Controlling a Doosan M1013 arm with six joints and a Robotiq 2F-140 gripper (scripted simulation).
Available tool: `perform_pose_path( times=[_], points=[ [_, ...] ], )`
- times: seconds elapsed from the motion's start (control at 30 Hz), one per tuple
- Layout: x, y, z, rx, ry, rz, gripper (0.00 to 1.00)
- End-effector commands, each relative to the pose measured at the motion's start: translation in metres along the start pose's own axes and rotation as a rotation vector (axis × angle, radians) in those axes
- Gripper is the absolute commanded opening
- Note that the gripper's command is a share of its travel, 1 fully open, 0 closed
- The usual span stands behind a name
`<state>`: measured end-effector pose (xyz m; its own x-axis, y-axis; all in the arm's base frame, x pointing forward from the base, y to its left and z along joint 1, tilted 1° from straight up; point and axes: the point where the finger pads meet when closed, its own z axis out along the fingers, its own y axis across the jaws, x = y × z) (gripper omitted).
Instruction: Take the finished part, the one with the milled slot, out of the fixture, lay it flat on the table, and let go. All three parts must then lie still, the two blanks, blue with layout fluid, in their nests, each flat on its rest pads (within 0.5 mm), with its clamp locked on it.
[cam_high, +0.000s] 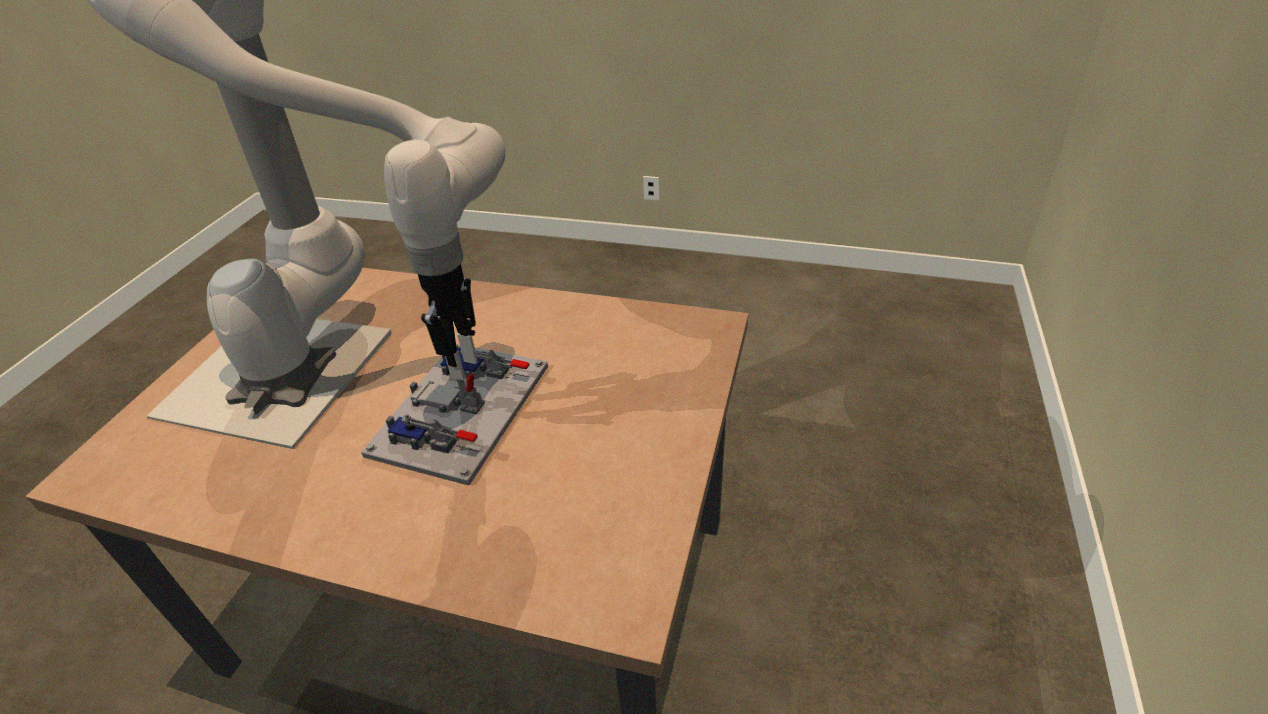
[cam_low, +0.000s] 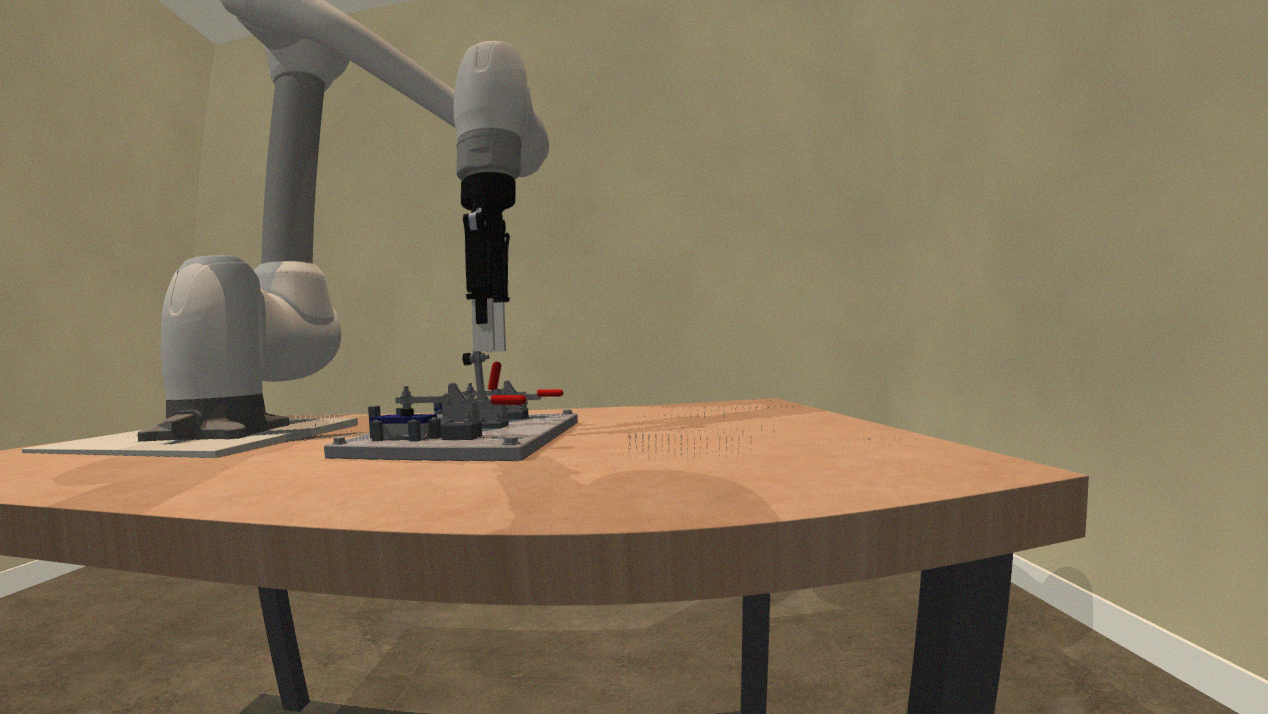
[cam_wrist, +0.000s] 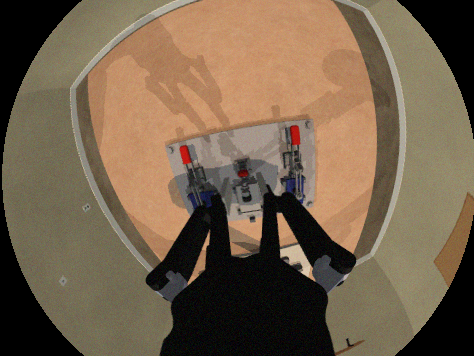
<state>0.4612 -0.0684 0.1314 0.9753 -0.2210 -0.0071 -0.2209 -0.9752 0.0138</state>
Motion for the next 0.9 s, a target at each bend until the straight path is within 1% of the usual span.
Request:
perform_pose_path(
  times=[0.0,0.3,0.33,0.87],
  points=[
    [0.0000,0.0000,0.0000,0.000,0.000,0.000,0.28],
    [0.0000,0.0000,0.0000,0.000,0.000,0.000,0.28],
    [0.0000,0.0000,0.0000,0.000,0.000,0.000,0.58],
    [0.0000,0.0000,0.0012,0.000,0.000,0.000,0.58]
  ],
)
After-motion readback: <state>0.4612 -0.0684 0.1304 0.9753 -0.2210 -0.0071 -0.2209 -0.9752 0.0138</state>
